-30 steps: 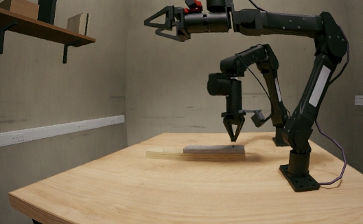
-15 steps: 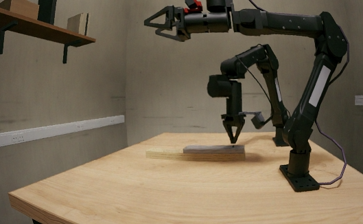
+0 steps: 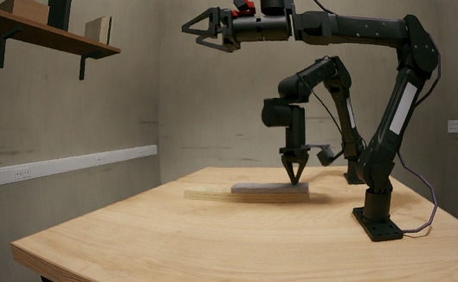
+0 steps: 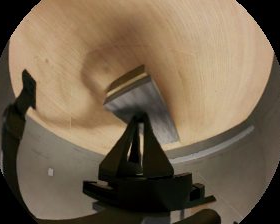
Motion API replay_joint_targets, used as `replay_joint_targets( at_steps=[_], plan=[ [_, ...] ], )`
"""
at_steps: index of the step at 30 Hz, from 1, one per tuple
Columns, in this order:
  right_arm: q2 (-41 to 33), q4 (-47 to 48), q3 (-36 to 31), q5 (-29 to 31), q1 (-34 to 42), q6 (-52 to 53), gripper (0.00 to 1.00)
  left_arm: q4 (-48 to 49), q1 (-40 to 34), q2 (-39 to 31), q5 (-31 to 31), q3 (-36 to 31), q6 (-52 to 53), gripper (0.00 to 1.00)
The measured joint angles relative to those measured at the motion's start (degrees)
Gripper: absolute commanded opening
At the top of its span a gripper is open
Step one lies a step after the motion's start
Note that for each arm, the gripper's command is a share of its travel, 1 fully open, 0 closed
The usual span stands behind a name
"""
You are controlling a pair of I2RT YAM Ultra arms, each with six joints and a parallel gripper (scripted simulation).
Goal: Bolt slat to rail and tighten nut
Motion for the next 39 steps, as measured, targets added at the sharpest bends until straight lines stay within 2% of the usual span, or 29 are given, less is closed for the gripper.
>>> replay_joint_targets(
  at_steps=[32,39],
  plan=[
    [-0.04,0.26,-0.11,-0.02,0.00,1.38,0.12,0.00,0.00,0.00,0.00,0.00,0.00,1.00],
    [-0.04,0.28,-0.11,-0.04,0.00,5.18,0.12,0.00,0.00,0.00,0.00,0.00,0.00,1.00]
  ],
)
